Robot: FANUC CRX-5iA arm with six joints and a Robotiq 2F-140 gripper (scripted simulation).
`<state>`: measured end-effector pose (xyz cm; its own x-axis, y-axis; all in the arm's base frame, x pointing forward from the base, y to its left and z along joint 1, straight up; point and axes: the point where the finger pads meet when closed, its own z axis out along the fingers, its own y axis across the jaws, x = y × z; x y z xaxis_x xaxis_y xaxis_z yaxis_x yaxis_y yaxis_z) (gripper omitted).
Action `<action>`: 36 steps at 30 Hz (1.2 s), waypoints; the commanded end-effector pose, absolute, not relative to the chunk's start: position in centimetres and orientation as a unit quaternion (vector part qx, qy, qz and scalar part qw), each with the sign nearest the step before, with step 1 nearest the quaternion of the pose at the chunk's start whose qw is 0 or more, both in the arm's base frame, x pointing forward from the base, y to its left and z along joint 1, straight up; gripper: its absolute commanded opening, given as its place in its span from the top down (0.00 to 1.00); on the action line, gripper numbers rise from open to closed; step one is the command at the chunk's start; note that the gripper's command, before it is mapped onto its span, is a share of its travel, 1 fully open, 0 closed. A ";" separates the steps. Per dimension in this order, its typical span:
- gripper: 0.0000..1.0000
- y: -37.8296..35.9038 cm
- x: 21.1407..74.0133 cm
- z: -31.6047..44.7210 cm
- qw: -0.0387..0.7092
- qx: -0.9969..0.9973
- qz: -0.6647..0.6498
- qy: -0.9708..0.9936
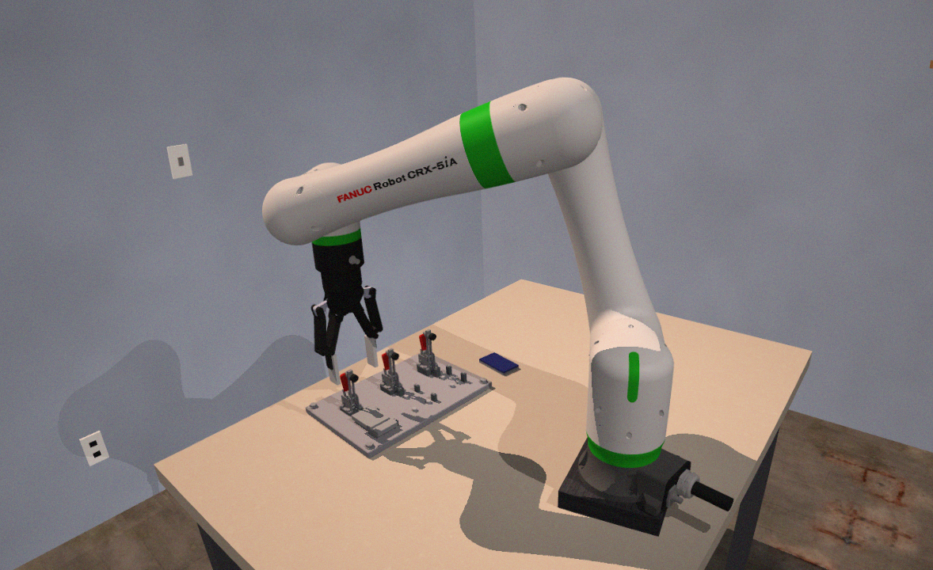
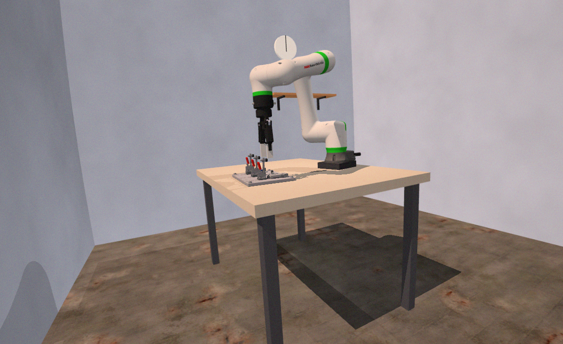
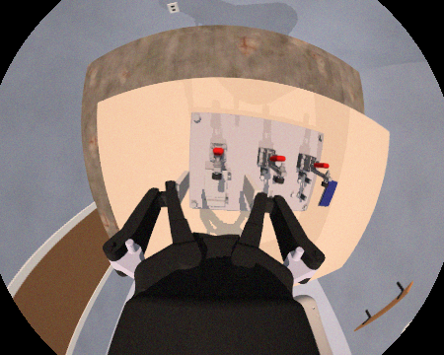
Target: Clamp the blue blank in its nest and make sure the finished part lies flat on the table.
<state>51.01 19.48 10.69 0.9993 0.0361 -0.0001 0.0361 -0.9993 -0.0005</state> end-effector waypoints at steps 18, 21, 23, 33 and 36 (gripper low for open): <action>0.42 19.3 45.9 10.7 0.000 -1.000 -0.001 -0.018; 0.42 19.3 45.9 10.2 0.000 -1.000 -0.001 -0.018; 0.42 19.3 45.9 9.6 0.000 -1.000 -0.001 -0.018; 0.42 19.3 45.9 5.2 0.000 -1.000 -0.001 -0.018; 0.42 19.3 45.9 5.0 0.000 -1.000 -0.001 -0.018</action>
